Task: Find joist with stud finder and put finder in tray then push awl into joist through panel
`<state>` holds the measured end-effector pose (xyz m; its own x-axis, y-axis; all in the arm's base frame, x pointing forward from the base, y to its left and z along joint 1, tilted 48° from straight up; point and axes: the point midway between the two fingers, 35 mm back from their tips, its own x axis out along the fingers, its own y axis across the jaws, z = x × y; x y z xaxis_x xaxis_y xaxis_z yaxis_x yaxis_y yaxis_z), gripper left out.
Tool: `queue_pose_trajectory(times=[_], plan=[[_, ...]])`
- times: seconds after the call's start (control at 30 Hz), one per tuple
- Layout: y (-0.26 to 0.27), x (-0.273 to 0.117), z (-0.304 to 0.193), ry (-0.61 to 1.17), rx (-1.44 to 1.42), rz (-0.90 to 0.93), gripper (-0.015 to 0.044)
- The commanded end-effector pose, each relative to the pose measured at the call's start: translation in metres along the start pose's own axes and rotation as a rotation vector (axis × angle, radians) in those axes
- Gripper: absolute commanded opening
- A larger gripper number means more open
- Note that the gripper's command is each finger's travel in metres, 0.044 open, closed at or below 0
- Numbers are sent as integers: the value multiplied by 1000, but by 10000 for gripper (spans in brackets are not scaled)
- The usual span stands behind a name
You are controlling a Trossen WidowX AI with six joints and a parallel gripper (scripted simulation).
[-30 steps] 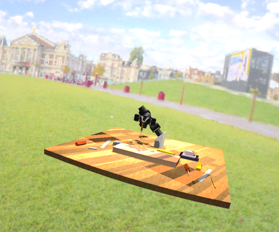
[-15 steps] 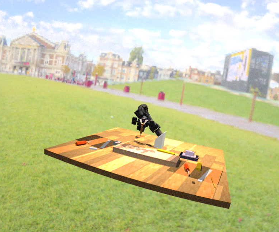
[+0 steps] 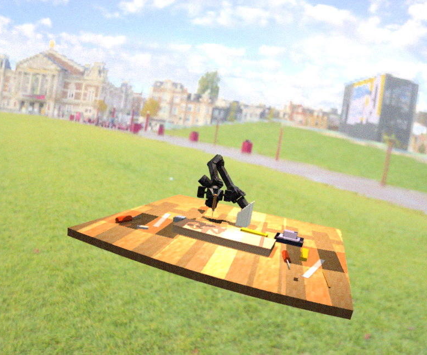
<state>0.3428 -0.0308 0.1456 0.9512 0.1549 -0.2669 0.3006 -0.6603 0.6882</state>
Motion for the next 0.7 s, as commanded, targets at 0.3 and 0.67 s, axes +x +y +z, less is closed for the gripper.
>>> queue_pose_trajectory(times=[0.3,0.67], plan=[[5,3,2,42,-5,-15,0],[5,3,9,41,-5,-16,0]])
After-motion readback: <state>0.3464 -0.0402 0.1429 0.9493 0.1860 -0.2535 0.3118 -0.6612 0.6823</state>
